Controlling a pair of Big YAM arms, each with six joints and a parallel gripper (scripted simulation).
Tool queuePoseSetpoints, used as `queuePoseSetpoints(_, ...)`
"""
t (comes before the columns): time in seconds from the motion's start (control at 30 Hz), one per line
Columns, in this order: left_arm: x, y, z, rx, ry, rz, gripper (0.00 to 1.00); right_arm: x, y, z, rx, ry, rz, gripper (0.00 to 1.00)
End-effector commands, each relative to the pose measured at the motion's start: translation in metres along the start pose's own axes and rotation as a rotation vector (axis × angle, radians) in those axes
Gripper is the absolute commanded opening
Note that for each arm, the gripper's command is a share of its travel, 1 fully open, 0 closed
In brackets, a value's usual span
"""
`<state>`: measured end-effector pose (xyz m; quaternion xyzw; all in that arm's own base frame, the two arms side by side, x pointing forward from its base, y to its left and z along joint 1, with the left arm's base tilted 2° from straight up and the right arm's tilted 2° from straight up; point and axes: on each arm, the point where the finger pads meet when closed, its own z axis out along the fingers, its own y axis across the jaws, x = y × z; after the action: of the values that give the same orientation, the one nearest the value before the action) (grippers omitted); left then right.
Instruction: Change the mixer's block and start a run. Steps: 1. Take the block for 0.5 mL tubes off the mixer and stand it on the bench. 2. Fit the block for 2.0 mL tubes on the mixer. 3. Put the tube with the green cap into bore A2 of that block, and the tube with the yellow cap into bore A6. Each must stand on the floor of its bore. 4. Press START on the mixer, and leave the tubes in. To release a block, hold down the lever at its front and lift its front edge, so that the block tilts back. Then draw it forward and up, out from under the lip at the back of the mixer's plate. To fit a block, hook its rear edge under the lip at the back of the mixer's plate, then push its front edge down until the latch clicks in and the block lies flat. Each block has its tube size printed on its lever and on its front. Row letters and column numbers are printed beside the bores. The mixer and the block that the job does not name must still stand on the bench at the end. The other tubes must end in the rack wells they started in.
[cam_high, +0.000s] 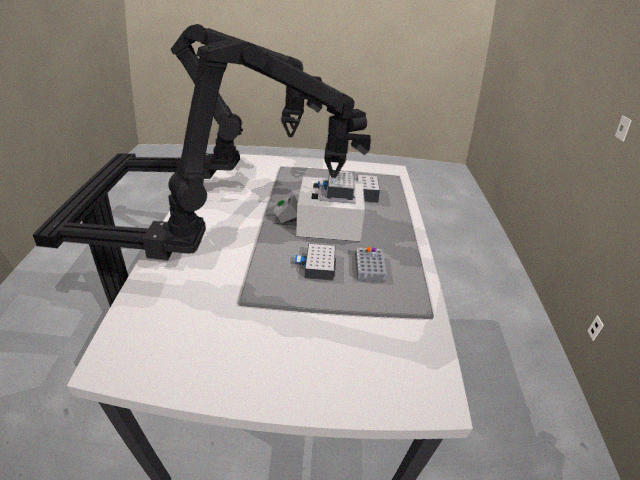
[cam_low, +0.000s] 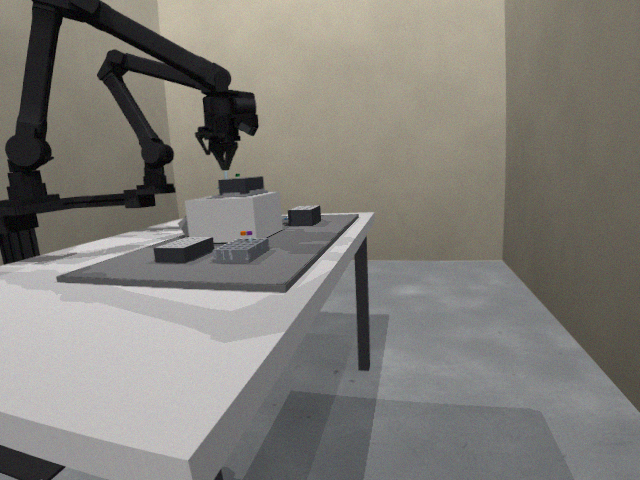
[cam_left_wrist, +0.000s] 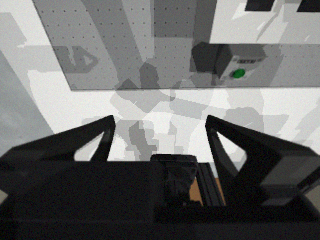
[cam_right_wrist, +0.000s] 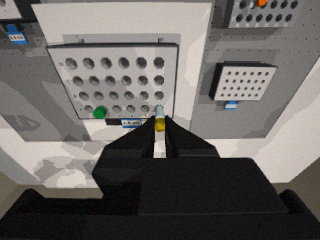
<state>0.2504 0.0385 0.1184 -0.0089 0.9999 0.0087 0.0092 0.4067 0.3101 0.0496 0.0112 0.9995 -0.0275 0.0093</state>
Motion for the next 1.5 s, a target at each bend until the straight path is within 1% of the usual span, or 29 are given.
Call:
queuePoseSetpoints(0.0,-0.008,0.001,-0.008,0.000,-0.026,-0.010,1.00,0.000,0.004,0.017,0.009,0.010,-0.012,0.09)
queuePoseSetpoints(0.63,-0.001,0.000,-0.002,0.002,-0.008,-0.009,1.00,0.000,0.004,0.023,0.009,0.011,-0.013,0.09)
queuePoseSetpoints(1.07,-0.020,0.003,-0.021,-0.004,-0.061,-0.010,1.00,0.000,0.004,0.028,0.009,0.010,-0.013,0.09)
queuePoseSetpoints(1.47,-0.024,0.003,-0.025,-0.005,-0.071,-0.010,1.00,0.000,0.003,0.032,0.009,0.011,-0.013,0.09)
